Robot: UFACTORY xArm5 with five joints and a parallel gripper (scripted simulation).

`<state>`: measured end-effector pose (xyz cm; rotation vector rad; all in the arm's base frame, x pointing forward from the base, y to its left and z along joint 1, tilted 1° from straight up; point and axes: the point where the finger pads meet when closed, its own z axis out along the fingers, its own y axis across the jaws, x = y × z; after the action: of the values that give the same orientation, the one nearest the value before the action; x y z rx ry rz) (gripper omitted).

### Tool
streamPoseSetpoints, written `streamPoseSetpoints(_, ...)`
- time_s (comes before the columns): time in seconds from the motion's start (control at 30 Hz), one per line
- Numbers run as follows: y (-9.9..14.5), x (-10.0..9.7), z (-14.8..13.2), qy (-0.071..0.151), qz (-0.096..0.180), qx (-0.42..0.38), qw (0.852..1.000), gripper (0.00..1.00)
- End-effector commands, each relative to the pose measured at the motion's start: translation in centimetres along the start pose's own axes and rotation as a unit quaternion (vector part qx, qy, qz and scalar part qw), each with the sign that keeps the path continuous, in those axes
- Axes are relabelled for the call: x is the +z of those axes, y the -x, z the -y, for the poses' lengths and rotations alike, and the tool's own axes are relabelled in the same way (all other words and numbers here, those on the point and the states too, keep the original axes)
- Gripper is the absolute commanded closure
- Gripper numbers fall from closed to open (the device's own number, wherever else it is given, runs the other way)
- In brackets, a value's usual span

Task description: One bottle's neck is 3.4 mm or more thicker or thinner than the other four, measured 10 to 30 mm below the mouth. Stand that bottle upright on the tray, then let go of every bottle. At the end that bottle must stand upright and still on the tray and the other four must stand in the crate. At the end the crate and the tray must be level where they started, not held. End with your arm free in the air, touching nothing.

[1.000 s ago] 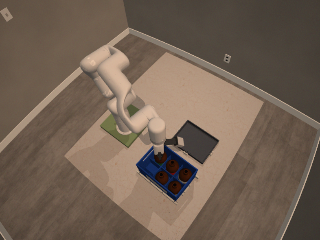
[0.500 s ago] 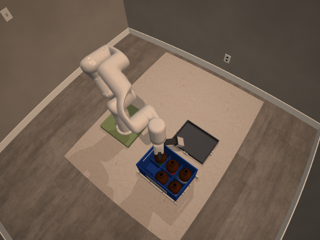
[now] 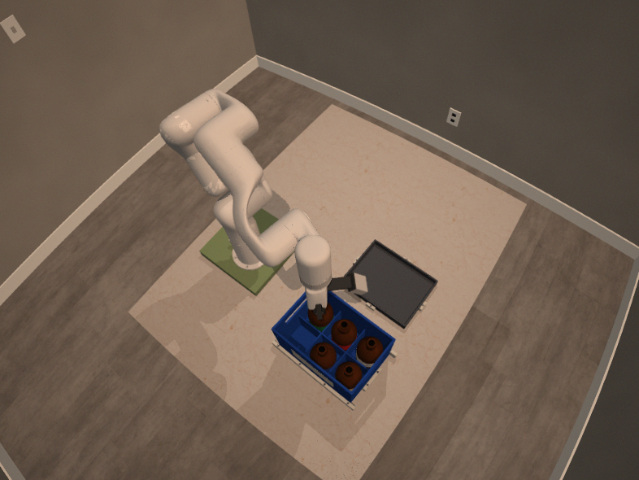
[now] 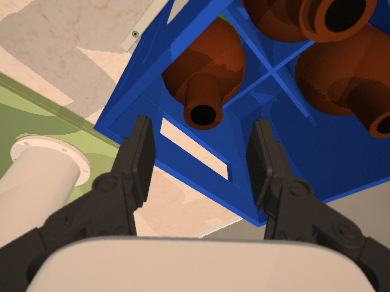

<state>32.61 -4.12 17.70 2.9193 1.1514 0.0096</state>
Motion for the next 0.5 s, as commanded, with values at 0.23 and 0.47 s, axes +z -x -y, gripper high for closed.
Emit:
streamPoseSetpoints(0.23,-0.08,0.24,-0.06,0.001,-0.001,0.0,1.0,0.35)
streamPoseSetpoints(0.47,-0.08,0.66,-0.04,0.001,-0.001,0.0,1.0,0.35)
